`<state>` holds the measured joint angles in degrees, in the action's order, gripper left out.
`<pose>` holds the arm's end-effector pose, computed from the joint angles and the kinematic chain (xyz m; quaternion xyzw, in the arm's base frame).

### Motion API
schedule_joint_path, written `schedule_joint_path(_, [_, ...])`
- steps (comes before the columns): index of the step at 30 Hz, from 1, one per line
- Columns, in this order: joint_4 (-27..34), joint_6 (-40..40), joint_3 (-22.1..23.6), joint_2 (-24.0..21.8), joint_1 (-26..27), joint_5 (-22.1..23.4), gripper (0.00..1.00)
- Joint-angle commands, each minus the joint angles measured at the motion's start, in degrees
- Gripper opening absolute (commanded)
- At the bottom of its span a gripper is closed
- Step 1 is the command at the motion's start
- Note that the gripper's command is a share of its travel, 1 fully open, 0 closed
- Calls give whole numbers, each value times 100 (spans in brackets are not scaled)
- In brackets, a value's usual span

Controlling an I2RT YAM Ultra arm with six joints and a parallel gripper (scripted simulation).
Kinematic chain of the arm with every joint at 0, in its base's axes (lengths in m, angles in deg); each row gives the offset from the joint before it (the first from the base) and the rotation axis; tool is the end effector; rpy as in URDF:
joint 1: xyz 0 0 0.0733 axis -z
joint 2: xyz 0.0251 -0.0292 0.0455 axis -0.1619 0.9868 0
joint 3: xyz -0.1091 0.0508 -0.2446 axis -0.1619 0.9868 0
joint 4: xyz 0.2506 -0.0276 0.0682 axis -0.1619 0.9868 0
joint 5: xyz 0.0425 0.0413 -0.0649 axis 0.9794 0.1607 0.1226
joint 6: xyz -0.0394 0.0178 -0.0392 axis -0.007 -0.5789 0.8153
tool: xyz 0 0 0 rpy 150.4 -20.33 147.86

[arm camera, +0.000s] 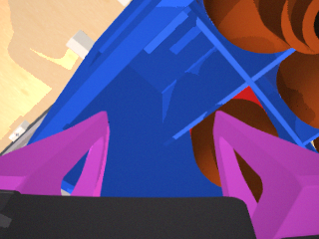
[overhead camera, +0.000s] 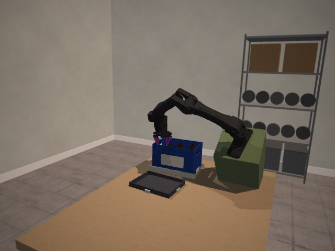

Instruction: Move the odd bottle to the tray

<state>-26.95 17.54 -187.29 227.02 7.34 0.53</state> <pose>0.4853 0.0420 0.0060 -0.2576 -0.9164 -0.2761 0.1330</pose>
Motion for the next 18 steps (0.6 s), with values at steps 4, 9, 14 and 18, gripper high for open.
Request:
schedule_joint_path(4, [-76, -43, 27, -51, 111, -5, 61])
schedule_joint_path(9, [-76, -43, 27, -51, 111, -5, 61])
schedule_joint_path(14, [-22, -29, -6, -77, 115, -6, 61])
schedule_joint_path(18, [111, 49, -140, -190, 138, -15, 61])
